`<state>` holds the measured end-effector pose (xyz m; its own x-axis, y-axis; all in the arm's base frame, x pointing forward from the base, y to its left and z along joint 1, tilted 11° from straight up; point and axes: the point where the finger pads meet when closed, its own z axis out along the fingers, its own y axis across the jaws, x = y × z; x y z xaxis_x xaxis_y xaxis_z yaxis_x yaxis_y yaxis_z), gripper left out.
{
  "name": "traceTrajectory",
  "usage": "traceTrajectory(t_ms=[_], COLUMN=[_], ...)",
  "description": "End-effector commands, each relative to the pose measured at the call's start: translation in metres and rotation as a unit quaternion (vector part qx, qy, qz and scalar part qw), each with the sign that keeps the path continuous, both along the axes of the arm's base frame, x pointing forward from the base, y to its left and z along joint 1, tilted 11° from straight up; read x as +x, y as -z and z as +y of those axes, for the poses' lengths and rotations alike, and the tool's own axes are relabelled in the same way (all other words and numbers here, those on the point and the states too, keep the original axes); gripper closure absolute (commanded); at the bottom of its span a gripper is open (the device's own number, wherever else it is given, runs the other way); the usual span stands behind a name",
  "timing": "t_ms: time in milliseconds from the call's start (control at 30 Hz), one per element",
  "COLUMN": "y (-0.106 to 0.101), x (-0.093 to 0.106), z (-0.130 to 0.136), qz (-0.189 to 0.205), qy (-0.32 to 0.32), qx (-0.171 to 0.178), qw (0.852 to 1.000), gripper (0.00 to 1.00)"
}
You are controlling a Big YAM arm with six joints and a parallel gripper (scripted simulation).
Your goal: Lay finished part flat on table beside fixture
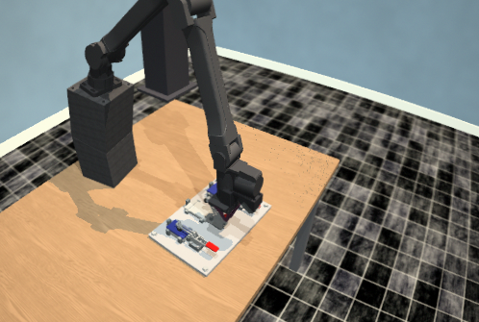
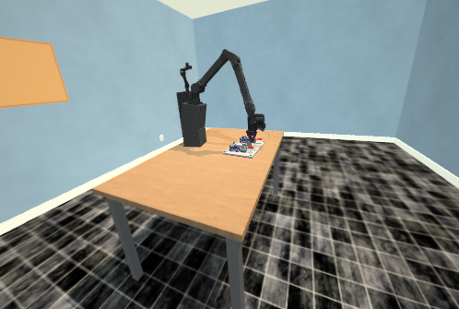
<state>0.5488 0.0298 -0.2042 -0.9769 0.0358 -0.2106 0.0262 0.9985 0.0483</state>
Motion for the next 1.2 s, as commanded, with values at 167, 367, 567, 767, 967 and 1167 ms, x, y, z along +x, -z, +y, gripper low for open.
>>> traceTrajectory(t_ms=[167,367,567,767,967,1167], y=[-0.015,-0.015,-0.015,-0.014,-0.014,-0.014], x=[-0.011,-0.013,-0.016,-0.020,-0.022,-0.027], z=[0.009,0.009,0.009,0.009,0.009,0.009], qz=[0.006,0.008,0.011,0.015,0.017,0.022], qy=[-0.002,-0.003,-0.004,-0.004,-0.005,-0.005], qx=[0.002,0.002,0.001,0.001,0.001,0.001], qw=[1.000,1.000,1.000,1.000,1.000,1.000], gripper=[1.00,1.00,1.00,1.00,1.00,1.00])
